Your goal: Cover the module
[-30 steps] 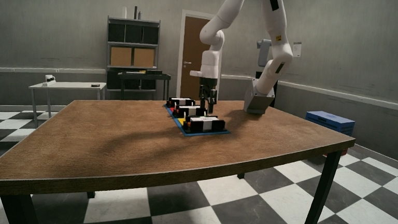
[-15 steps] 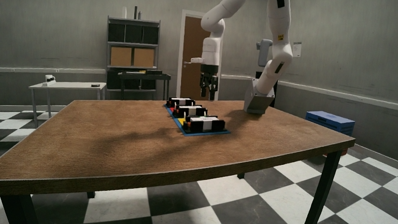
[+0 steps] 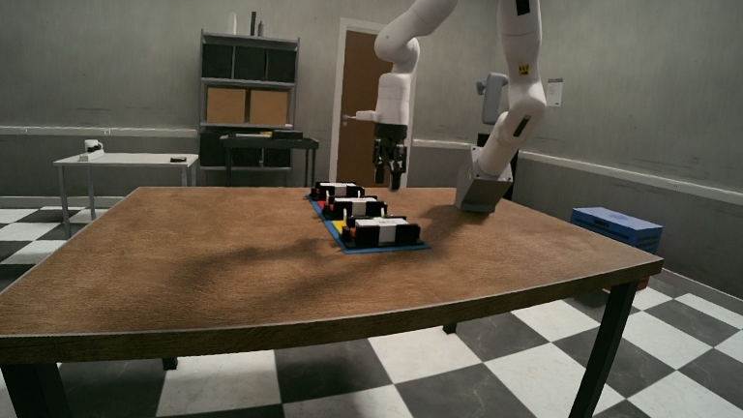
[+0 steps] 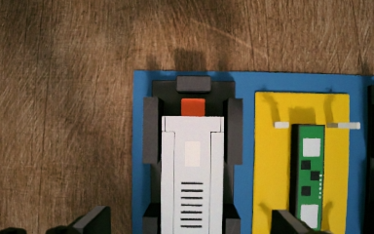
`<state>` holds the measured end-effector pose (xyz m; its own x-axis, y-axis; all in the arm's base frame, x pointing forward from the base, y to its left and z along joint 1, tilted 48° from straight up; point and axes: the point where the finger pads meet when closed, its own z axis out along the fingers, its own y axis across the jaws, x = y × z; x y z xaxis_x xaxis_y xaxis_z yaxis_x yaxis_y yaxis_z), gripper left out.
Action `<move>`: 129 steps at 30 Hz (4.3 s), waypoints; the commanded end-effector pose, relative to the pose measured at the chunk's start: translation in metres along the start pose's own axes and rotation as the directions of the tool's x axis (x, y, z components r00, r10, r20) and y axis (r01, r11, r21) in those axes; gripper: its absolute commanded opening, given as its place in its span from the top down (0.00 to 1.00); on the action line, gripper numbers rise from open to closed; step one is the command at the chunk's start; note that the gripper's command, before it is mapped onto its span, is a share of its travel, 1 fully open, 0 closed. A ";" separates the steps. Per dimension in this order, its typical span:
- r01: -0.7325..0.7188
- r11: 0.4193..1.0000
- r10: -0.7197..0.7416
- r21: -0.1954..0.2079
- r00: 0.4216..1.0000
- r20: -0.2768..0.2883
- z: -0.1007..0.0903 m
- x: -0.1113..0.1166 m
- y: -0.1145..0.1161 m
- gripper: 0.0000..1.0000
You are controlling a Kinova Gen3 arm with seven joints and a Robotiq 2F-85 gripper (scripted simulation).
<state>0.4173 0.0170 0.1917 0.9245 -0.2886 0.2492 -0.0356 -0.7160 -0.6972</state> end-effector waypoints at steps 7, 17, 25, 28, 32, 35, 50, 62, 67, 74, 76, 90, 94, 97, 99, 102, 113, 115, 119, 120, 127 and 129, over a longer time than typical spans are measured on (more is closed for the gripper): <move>0.000 1.000 0.000 -0.001 1.000 -0.001 0.002 0.000 0.000 0.00; 0.000 1.000 0.000 -0.001 1.000 -0.001 0.005 0.000 0.000 0.00; 0.000 1.000 0.000 -0.001 1.000 -0.001 0.005 0.000 0.000 0.00; 0.000 1.000 0.000 -0.001 1.000 -0.001 0.005 0.000 0.000 0.00; 0.000 1.000 0.000 -0.001 1.000 -0.001 0.005 0.000 0.000 0.00; 0.000 1.000 0.000 -0.001 1.000 -0.001 0.005 0.000 0.000 0.00; 0.000 1.000 0.000 -0.001 1.000 -0.001 0.005 0.000 0.060 0.00; 0.000 1.000 0.000 -0.001 1.000 -0.001 0.006 0.000 0.107 0.00; 0.000 1.000 0.000 -0.001 1.000 -0.001 0.006 0.000 0.119 0.00; 0.000 1.000 0.000 -0.001 1.000 -0.001 0.006 0.000 0.136 0.00; 0.000 1.000 0.000 -0.001 1.000 -0.001 0.006 0.000 0.148 0.00; 0.000 1.000 0.000 -0.001 1.000 -0.002 0.007 0.000 0.189 0.00; 0.000 1.000 0.000 -0.001 1.000 -0.002 0.007 0.000 0.213 0.00; 0.000 1.000 0.000 -0.001 1.000 -0.002 0.007 0.000 0.231 0.00; 0.000 1.000 0.000 -0.001 1.000 -0.002 0.007 0.000 0.237 0.00; 0.000 1.000 0.000 -0.001 1.000 -0.002 0.007 0.000 0.237 0.00; 0.000 1.000 0.000 -0.001 1.000 -0.002 0.008 0.000 0.284 0.00; 0.000 1.000 0.000 -0.001 1.000 -0.002 0.008 0.000 0.296 0.00; 0.000 1.000 0.000 -0.001 1.000 -0.002 0.008 0.000 0.296 0.00; 0.000 1.000 0.000 -0.001 1.000 -0.002 0.008 0.000 0.296 0.00; 0.000 1.000 0.000 -0.002 1.000 -0.002 0.008 0.000 0.325 0.00; 0.000 1.000 0.000 -0.002 1.000 -0.002 0.008 0.000 0.337 0.00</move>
<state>0.4085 -0.2028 -0.0341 0.9241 -0.2891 0.2498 -0.0361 -0.7170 -0.6962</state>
